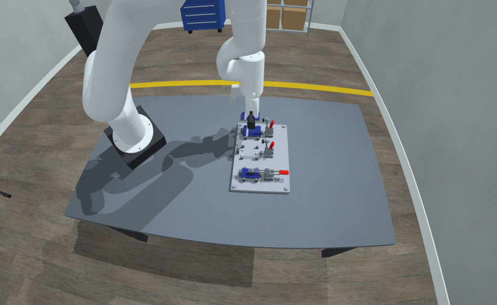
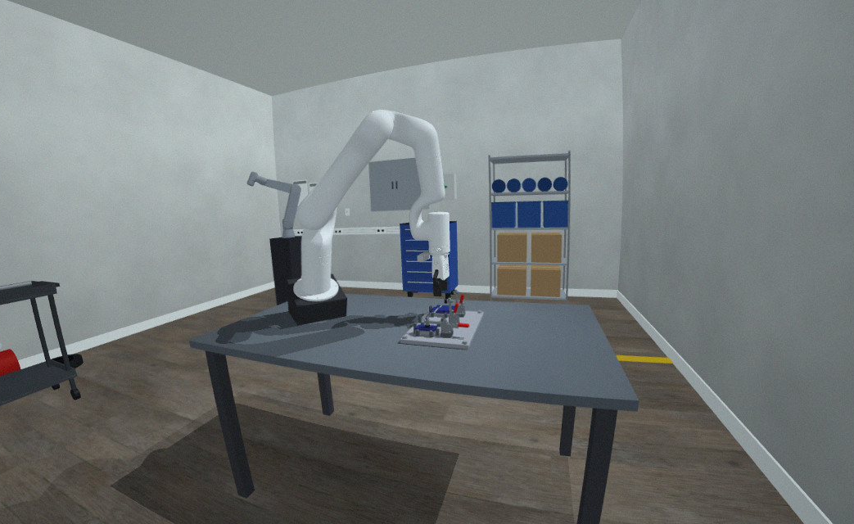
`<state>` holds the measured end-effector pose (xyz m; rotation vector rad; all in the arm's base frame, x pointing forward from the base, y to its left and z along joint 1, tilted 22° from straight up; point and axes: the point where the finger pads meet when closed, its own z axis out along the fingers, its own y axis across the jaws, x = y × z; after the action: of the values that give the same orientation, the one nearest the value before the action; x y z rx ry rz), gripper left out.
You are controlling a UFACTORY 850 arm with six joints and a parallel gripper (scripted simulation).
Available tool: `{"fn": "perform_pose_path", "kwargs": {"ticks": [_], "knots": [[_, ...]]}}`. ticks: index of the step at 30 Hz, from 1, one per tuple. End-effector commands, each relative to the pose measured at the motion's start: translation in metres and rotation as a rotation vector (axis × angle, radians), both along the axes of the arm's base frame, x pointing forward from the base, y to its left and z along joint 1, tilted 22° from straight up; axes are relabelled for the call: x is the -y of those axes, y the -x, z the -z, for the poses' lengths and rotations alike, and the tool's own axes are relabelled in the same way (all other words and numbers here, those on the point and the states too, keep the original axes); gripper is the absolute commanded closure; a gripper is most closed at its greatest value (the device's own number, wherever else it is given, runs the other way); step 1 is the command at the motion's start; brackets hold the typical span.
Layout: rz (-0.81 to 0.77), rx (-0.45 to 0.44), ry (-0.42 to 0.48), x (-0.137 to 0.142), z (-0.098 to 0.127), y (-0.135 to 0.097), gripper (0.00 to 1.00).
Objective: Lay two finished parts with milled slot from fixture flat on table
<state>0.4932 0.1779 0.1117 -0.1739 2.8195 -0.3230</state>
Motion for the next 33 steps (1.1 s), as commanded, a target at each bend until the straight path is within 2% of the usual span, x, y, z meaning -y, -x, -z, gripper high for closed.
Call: {"fn": "perform_pose_path", "kwargs": {"ticks": [1, 8, 16, 33], "knots": [[0.000, 0.002, -0.001, 0.002, 0.010, -0.004, 0.00], [0.000, 0.002, -0.001, 0.006, 0.027, -0.010, 0.00], [0.000, 0.002, -0.001, 0.007, 0.036, -0.012, 0.00], [0.000, 0.002, -0.001, 0.008, 0.038, -0.013, 0.00]]}}
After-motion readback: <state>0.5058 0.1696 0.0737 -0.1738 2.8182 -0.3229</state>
